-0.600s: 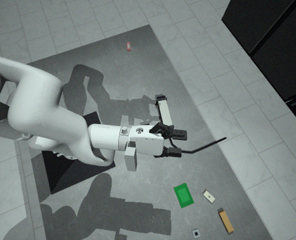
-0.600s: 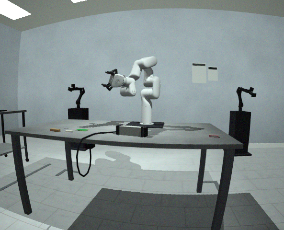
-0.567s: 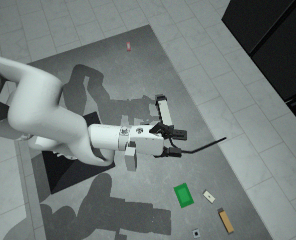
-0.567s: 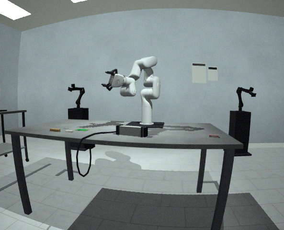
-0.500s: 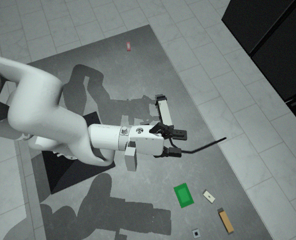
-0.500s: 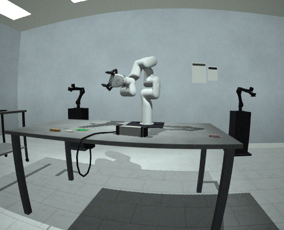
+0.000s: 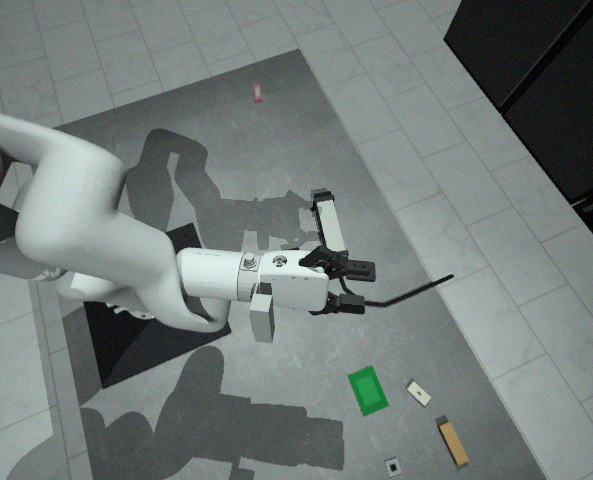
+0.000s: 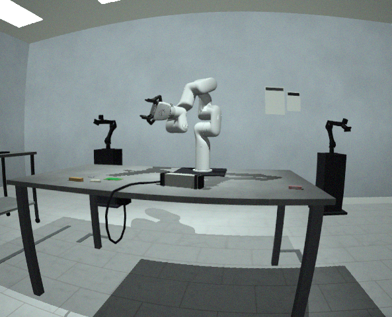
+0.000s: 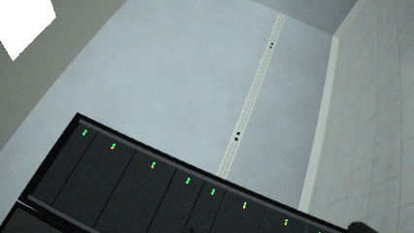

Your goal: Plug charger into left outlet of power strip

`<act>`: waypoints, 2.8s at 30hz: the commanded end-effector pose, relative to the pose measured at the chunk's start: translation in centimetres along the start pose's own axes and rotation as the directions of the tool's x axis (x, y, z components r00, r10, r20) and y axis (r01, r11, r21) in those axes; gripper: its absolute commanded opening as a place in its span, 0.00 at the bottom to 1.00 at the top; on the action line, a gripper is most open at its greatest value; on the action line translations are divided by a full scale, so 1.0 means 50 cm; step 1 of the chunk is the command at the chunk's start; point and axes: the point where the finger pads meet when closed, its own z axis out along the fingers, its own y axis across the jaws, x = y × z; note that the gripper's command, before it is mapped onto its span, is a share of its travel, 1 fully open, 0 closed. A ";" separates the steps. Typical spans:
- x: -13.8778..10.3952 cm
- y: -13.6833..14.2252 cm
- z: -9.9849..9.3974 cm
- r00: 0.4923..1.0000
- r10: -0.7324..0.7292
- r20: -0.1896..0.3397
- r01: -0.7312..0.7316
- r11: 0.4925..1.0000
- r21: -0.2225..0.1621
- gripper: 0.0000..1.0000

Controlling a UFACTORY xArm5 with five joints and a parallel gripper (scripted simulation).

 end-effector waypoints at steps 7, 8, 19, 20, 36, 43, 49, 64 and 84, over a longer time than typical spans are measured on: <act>-0.003 0.001 0.003 1.000 0.013 0.005 -0.013 1.000 -0.006 0.53; -0.005 0.002 0.004 1.000 0.019 0.008 -0.019 1.000 -0.009 0.53; -0.037 0.028 0.023 0.991 0.126 0.049 -0.122 0.989 -0.085 0.53; -0.043 0.033 0.026 0.988 0.145 0.055 -0.140 0.985 -0.099 0.53; -0.176 0.137 0.058 0.852 0.521 0.040 -0.455 0.778 -0.433 0.53; -0.250 0.195 0.047 0.742 0.664 -0.085 -0.573 0.564 -0.595 0.53; -0.300 0.233 0.028 0.666 0.715 -0.211 -0.630 0.388 -0.672 0.53; -0.420 0.330 -0.092 0.472 0.573 -0.670 -0.744 -0.149 -0.651 0.53; -0.466 0.371 -0.232 0.339 0.196 -0.920 -0.840 -0.377 -0.389 0.53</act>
